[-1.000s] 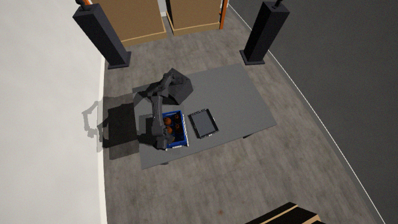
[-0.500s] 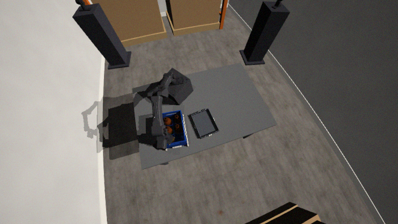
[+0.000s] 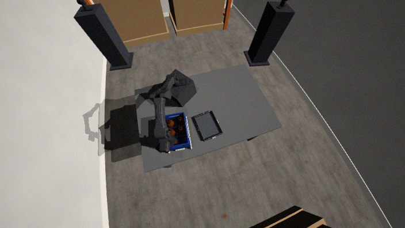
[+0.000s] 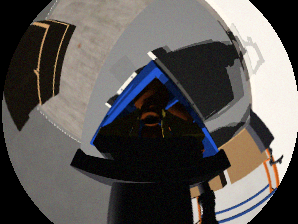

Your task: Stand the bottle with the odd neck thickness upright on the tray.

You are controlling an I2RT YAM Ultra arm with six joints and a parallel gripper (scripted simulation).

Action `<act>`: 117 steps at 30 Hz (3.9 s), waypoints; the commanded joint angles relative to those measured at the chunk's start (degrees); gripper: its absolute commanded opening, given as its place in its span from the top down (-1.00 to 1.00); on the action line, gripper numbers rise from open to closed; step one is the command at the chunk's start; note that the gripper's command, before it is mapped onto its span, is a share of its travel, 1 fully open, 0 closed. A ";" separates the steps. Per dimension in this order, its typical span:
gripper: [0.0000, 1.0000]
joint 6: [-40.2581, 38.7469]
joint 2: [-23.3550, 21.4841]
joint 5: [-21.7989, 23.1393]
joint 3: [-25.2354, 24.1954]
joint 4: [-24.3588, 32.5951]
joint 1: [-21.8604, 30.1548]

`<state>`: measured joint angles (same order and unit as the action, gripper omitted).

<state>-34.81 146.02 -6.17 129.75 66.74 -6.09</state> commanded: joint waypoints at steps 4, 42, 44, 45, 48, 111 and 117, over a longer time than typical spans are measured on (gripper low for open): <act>1.00 0.23 -1.79 -0.17 -0.52 -1.08 -0.19; 1.00 0.23 -1.79 -0.17 -0.52 -1.08 -0.19; 1.00 0.23 -1.79 -0.17 -0.52 -1.08 -0.19; 1.00 0.23 -1.79 -0.17 -0.52 -1.08 -0.19; 1.00 0.23 -1.79 -0.17 -0.52 -1.08 -0.19; -0.21 0.23 -1.80 -0.12 -0.43 -1.07 -0.19; -0.21 0.03 -2.31 -0.13 1.68 1.11 0.11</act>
<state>-34.81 146.02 -6.17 129.75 66.81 -6.11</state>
